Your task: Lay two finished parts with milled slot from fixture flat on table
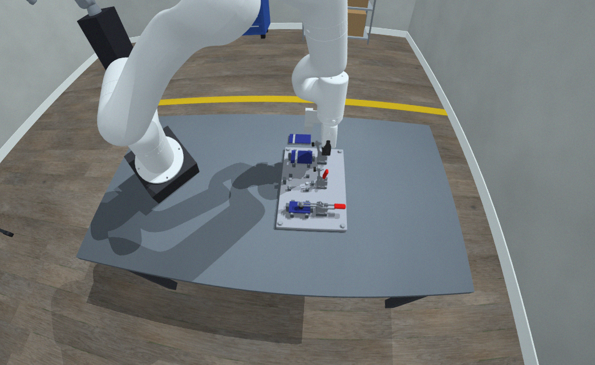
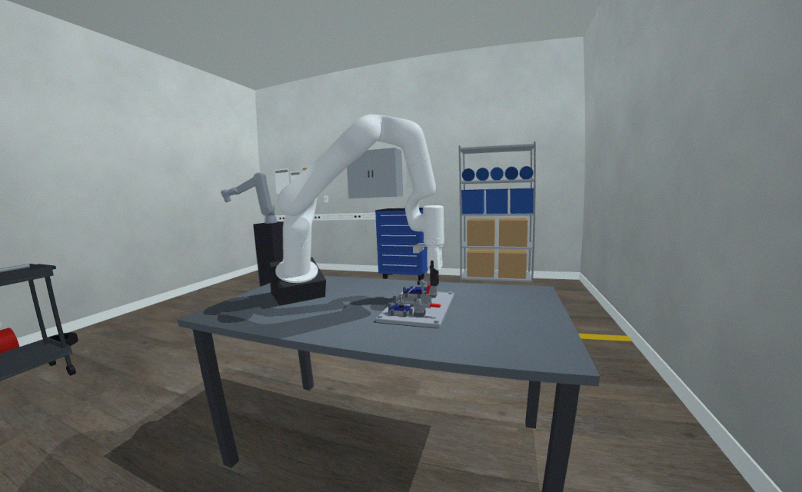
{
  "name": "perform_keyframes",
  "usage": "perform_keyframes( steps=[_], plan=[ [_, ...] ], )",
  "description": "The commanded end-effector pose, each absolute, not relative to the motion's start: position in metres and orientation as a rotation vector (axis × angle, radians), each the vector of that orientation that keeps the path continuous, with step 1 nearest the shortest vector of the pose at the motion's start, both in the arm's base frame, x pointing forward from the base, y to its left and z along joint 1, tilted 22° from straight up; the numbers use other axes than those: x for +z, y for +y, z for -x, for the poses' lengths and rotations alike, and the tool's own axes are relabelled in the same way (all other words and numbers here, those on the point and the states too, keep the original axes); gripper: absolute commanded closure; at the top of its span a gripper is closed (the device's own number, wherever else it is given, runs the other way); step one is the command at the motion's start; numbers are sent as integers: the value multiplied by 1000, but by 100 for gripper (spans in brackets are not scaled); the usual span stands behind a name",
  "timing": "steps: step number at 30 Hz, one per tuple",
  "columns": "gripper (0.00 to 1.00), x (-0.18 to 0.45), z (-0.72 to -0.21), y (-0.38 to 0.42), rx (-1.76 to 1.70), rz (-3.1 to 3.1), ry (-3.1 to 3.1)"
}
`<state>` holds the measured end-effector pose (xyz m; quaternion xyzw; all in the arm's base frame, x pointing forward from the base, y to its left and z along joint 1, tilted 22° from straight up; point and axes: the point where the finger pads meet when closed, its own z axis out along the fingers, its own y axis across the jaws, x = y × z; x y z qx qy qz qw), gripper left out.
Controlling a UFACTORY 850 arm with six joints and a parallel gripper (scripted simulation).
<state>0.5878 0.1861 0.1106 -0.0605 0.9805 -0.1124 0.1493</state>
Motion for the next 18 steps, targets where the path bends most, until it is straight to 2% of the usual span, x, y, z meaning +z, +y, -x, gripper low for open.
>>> perform_keyframes(
  steps=[1,18],
  plan=[
    [100,111,-587,186,-322,174,2817],
    [100,110,-585,186,-322,174,2817]
  ],
)
